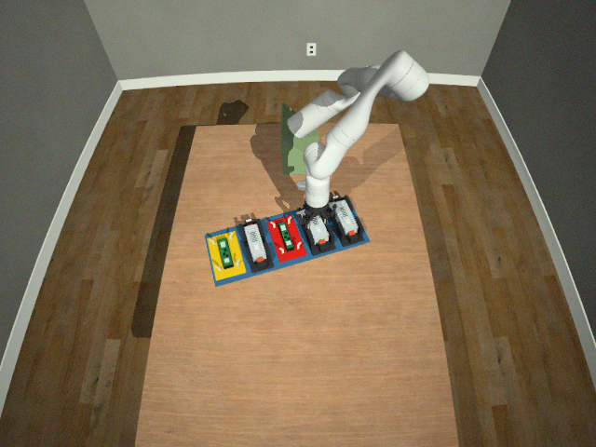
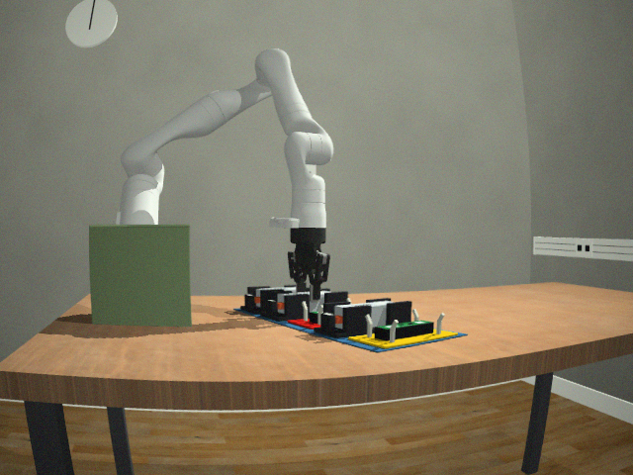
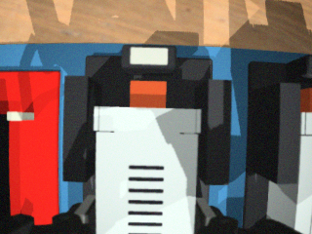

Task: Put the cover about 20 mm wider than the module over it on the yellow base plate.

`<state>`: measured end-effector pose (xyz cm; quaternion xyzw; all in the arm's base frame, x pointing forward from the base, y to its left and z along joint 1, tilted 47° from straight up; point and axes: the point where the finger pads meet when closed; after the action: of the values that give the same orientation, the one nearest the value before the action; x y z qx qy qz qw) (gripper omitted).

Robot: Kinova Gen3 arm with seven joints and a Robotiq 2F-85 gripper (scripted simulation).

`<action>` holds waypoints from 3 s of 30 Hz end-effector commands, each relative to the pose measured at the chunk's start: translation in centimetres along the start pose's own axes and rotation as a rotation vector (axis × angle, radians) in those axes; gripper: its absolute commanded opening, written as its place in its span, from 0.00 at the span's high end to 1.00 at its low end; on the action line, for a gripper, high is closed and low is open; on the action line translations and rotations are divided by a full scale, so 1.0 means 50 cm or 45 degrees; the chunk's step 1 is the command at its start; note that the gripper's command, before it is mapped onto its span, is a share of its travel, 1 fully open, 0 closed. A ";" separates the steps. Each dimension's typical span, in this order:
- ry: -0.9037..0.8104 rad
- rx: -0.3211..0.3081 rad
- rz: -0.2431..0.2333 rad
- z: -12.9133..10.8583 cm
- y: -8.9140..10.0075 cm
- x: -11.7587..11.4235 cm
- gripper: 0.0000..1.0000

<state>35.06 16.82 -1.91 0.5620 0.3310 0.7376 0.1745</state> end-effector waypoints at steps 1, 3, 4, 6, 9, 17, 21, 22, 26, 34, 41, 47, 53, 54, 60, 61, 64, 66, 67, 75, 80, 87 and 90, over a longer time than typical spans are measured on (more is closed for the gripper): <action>0.000 -0.002 -0.001 0.002 0.024 -0.001 1.00; 0.000 -0.002 -0.001 0.002 0.030 -0.001 1.00; 0.000 -0.002 -0.001 0.002 0.030 -0.001 1.00; 0.000 -0.002 -0.001 0.002 0.030 -0.001 1.00; 0.000 -0.002 -0.001 0.002 0.030 -0.001 1.00; 0.000 -0.002 -0.001 0.002 0.077 -0.001 1.00; 0.000 -0.002 -0.001 0.002 0.089 -0.001 1.00; 0.000 -0.002 -0.001 0.002 0.089 -0.001 1.00; 0.000 -0.002 -0.001 0.002 0.089 -0.001 1.00; 0.000 -0.002 -0.001 0.001 0.089 -0.001 0.99; 0.000 -0.002 -0.001 0.001 0.089 -0.001 0.99; 0.000 -0.002 -0.002 0.002 0.089 -0.001 1.00; 0.000 -0.002 -0.002 0.002 0.089 -0.001 1.00; 0.000 -0.002 -0.002 0.002 0.089 -0.001 1.00; 0.000 -0.002 -0.002 0.002 0.089 -0.001 1.00; 0.000 -0.003 -0.002 0.002 0.089 -0.001 1.00; 0.000 -0.003 -0.002 0.002 0.089 -0.001 1.00; 0.000 -0.003 -0.002 0.002 0.089 -0.001 1.00; 0.000 -0.003 -0.002 0.002 0.089 -0.001 1.00; 0.000 -0.003 -0.002 0.002 0.089 -0.001 1.00; 0.000 -0.003 -0.002 0.002 0.089 -0.001 0.00; 0.000 -0.003 -0.002 0.002 0.089 -0.001 0.00; 0.000 -0.003 -0.002 0.002 0.089 -0.001 0.00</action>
<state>35.61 13.65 1.11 0.5619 0.3309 0.7378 0.1747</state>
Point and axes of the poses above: the point where the finger pads meet when closed, its own y axis back along the fingers, its own x axis across the jaws, z = x × y, and after that the axes turned 5 degrees about -y, right-handed
